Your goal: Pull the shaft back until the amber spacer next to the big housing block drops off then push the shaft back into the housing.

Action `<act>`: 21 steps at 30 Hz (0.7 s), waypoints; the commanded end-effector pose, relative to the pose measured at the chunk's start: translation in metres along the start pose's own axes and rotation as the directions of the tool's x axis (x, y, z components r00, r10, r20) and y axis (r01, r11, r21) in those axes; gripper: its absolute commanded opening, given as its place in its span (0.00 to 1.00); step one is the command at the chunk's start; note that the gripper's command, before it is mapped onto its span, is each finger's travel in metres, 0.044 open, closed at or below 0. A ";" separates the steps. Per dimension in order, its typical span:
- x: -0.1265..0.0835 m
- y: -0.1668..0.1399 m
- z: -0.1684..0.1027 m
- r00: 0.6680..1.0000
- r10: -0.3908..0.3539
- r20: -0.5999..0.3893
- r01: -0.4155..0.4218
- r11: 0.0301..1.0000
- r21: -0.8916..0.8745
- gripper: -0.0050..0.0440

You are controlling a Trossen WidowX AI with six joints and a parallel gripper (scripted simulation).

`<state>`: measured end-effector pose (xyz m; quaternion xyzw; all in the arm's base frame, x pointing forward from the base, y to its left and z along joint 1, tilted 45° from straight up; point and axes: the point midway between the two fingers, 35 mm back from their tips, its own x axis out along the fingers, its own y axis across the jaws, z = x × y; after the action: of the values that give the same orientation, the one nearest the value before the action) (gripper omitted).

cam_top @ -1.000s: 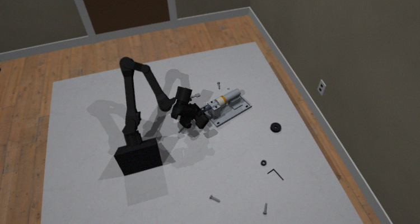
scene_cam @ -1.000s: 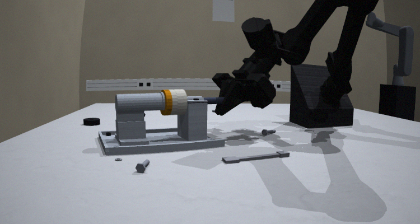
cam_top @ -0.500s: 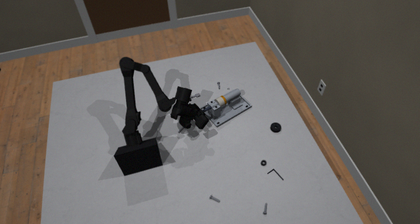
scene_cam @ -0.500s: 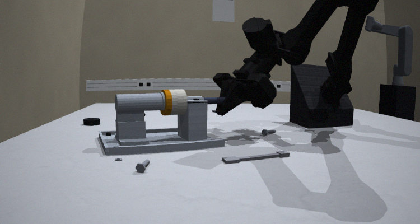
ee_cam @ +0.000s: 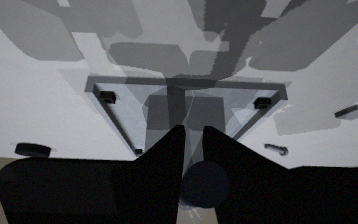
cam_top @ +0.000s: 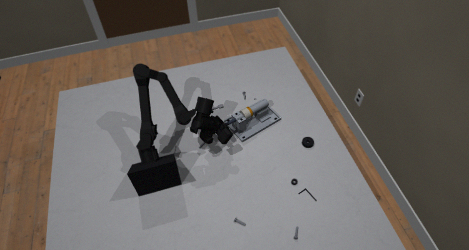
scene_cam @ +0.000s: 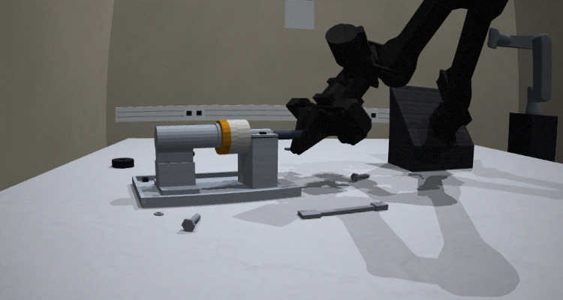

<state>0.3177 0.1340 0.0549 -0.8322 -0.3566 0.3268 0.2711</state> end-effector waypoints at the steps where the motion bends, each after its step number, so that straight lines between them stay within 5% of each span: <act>1: -0.003 -0.002 -0.006 1.000 -0.004 -0.019 0.004 1.000 -0.022 0.00; 21: -0.005 -0.002 -0.004 1.000 -0.004 -0.019 0.004 1.000 -0.022 0.00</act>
<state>0.3156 0.1331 0.0544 -0.8322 -0.3568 0.3267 0.2711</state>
